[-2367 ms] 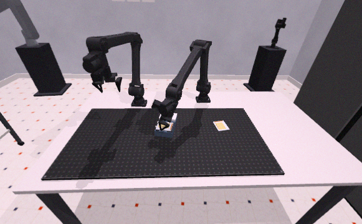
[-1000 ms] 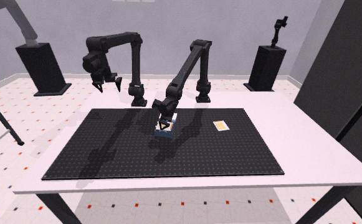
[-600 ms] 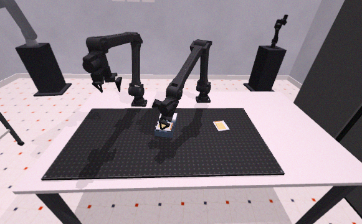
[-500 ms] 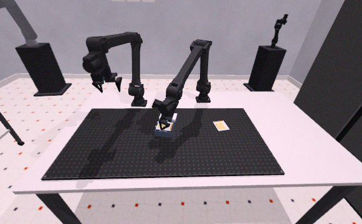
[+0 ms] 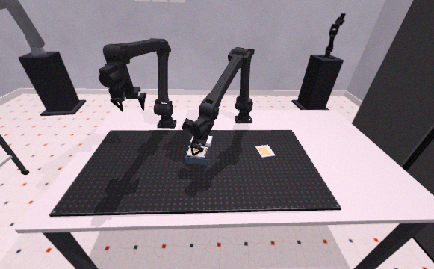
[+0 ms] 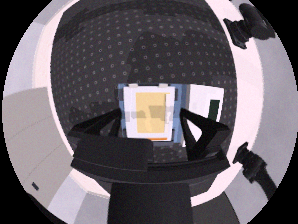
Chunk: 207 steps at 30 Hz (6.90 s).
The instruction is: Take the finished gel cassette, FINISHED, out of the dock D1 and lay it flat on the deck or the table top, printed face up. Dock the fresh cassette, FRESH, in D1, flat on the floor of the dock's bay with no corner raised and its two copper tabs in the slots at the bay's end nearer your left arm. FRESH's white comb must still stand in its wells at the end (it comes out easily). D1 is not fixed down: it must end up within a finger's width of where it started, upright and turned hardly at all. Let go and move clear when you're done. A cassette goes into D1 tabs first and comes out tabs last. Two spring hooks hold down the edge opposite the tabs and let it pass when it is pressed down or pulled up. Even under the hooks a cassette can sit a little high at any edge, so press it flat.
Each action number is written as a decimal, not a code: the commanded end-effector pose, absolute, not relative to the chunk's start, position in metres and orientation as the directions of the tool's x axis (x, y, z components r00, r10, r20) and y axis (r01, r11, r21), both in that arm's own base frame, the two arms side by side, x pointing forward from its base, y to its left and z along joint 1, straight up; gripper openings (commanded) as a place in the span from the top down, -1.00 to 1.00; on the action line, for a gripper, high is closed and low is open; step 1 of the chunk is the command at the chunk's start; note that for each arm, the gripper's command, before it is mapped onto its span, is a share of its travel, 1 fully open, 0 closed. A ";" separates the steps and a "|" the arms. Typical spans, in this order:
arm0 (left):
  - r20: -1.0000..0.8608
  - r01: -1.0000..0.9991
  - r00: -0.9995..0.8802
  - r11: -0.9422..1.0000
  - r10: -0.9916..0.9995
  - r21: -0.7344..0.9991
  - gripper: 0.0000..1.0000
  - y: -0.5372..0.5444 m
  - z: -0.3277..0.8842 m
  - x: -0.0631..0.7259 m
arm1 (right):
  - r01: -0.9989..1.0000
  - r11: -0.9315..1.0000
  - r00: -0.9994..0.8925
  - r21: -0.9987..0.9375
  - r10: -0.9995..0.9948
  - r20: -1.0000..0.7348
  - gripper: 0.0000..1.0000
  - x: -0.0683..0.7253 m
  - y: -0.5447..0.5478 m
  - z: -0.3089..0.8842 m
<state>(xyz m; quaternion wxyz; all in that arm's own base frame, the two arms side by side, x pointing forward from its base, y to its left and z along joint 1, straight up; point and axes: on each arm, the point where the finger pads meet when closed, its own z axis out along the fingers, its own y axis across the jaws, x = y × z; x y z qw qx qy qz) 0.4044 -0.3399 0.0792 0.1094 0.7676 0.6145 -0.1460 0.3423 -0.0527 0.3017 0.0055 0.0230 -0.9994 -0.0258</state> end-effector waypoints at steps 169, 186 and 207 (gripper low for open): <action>-0.074 0.456 -0.889 0.888 0.452 -0.063 -0.96 -0.042 0.287 0.440 | -0.060 0.997 -0.998 0.045 -0.059 -0.033 -1.00 0.356 -0.054 0.325; -0.021 0.149 -0.989 0.989 0.148 -0.020 -0.96 0.021 0.314 0.409 | -0.060 0.997 -0.998 0.045 -0.059 -0.033 -1.00 0.356 -0.054 0.325; -0.062 0.039 -0.997 0.999 0.037 -0.037 -0.96 0.059 0.327 0.372 | -0.060 0.997 -0.998 0.045 -0.059 -0.033 -1.00 0.356 -0.054 0.325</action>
